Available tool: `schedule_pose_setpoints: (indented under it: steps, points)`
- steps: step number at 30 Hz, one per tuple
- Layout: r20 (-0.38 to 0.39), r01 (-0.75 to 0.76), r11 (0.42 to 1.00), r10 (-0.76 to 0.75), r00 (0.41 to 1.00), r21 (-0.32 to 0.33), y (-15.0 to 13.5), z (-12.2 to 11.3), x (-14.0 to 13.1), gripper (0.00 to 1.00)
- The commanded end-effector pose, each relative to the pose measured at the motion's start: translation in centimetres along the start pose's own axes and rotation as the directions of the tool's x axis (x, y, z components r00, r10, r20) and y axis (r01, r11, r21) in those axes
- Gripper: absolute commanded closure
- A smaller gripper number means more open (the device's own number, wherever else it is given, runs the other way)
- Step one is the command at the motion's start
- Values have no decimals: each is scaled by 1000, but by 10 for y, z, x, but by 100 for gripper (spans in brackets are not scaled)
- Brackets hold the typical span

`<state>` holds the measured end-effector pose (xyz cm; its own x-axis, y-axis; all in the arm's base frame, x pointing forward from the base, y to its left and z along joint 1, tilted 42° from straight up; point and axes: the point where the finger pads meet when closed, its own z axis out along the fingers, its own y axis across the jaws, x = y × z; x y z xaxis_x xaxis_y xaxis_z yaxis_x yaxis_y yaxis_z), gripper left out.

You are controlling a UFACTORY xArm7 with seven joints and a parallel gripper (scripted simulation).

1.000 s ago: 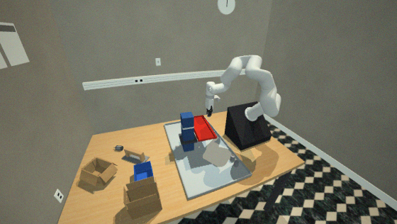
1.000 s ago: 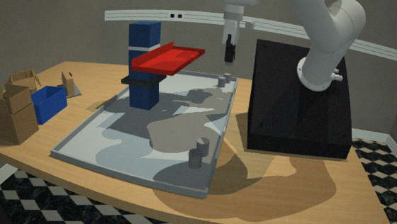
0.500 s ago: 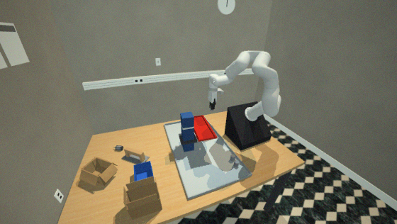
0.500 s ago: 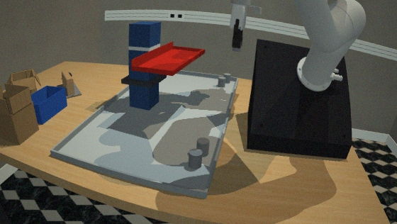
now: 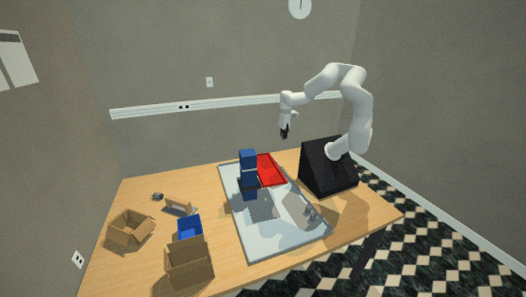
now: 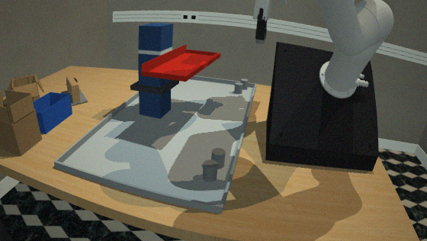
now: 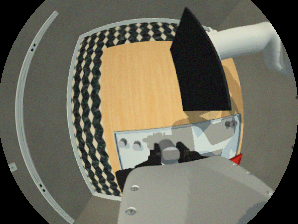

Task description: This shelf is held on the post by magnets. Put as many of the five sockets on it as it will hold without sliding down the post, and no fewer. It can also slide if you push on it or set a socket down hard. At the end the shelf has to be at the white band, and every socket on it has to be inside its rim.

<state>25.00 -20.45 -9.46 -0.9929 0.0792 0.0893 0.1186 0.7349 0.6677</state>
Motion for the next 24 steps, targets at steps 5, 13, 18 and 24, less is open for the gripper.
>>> schedule_pose_setpoints:
  steps: [5, 13, 18, 24]
  points:
    - [3, 0, 1000, 0, 1000, 3, -1, -12, 3, 100]
    - [3, 0, 1000, 0, 1000, 3, -1, -17, 5, 100]
    - [3, 0, 1000, 0, 1000, 3, -1, -17, 5, 100]
    - [3, 0, 1000, 0, 1000, 3, -1, -17, 5, 100]
